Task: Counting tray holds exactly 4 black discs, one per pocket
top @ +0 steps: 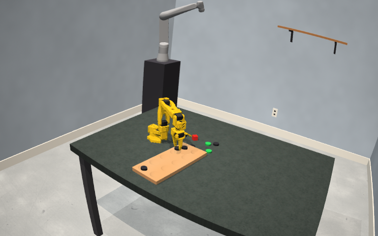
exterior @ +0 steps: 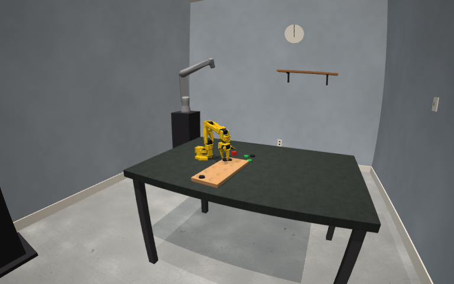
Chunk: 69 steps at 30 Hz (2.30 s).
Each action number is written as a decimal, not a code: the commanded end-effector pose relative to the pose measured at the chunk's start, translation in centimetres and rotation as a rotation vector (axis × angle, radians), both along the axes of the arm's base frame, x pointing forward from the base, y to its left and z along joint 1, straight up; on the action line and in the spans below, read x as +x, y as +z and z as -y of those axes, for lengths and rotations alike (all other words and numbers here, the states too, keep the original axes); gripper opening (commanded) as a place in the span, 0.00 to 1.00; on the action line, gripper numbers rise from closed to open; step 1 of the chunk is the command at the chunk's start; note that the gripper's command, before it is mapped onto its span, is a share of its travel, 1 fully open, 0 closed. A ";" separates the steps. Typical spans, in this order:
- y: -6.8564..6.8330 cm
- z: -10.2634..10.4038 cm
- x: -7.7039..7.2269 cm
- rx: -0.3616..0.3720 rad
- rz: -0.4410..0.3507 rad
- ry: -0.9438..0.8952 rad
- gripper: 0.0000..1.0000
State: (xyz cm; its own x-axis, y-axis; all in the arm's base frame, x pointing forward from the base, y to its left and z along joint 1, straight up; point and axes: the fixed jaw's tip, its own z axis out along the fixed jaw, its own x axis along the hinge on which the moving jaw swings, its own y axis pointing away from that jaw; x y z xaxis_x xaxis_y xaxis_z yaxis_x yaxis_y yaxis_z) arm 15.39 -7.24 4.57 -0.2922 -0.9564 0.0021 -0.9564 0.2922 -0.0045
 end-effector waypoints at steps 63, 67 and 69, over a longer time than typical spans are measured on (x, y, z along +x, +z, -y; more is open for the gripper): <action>-1.4 0.8 -0.3 -0.018 0.039 -0.046 0.00; -1.5 0.7 -0.3 -0.015 0.033 -0.043 0.00; -1.5 0.7 -0.3 -0.015 0.033 -0.043 0.00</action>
State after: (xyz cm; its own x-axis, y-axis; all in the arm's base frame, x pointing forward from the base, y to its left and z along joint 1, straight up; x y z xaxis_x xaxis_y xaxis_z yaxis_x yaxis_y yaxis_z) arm 14.54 -7.67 2.58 -0.3342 -0.9425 0.0014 -0.9425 0.3342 0.0005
